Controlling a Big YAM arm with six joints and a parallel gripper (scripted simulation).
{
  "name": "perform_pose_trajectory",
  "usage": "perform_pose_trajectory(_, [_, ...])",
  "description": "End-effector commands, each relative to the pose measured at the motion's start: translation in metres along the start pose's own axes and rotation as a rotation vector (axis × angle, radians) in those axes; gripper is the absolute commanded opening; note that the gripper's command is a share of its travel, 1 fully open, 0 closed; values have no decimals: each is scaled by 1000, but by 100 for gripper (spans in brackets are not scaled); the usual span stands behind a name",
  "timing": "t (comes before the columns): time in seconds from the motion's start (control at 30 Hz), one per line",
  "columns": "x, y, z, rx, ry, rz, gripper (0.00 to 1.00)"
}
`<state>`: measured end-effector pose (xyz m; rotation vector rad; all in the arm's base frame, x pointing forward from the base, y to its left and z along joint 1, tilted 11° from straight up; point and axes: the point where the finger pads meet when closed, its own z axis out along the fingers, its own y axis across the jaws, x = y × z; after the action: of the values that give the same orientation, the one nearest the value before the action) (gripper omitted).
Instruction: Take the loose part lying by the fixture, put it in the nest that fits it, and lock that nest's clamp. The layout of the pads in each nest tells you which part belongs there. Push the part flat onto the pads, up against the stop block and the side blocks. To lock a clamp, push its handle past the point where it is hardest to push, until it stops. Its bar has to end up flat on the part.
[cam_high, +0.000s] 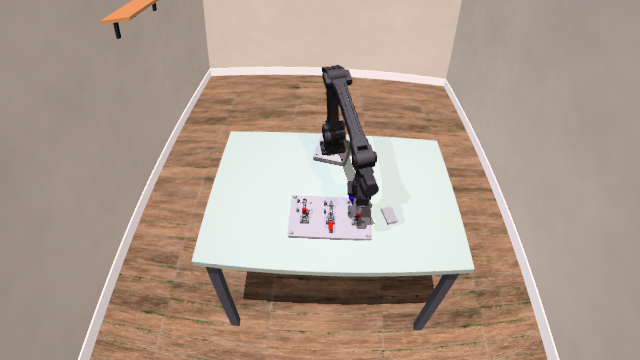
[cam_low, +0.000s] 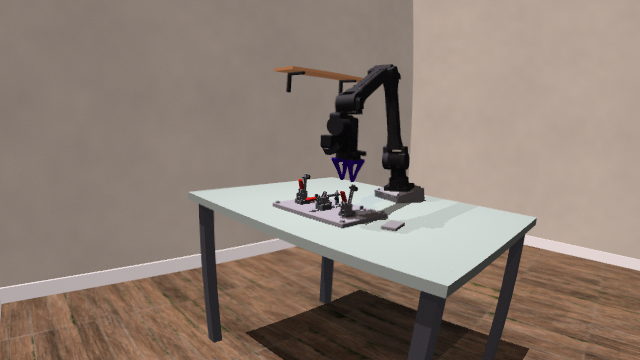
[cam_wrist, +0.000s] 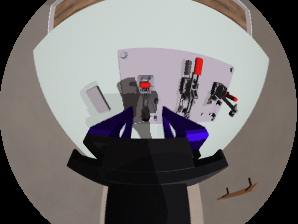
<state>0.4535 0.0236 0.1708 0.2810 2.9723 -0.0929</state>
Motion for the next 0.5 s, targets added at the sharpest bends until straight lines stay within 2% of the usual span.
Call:
perform_pose_trajectory(0.0, [-22,10,-61,-24,-92,3,45])
perform_pose_trajectory(0.13, [-19,9,-88,-24,-93,3,45])
perform_pose_trajectory(0.27, [-18,8,-106,-25,-93,4,45])
perform_pose_trajectory(0.33, [-20,11,-93,-14,-57,0,45])
perform_pose_trajectory(0.43, [-20,11,-94,-15,-57,-1,45])
perform_pose_trajectory(0.47, [-2,6,-71,3,0,-10,45])
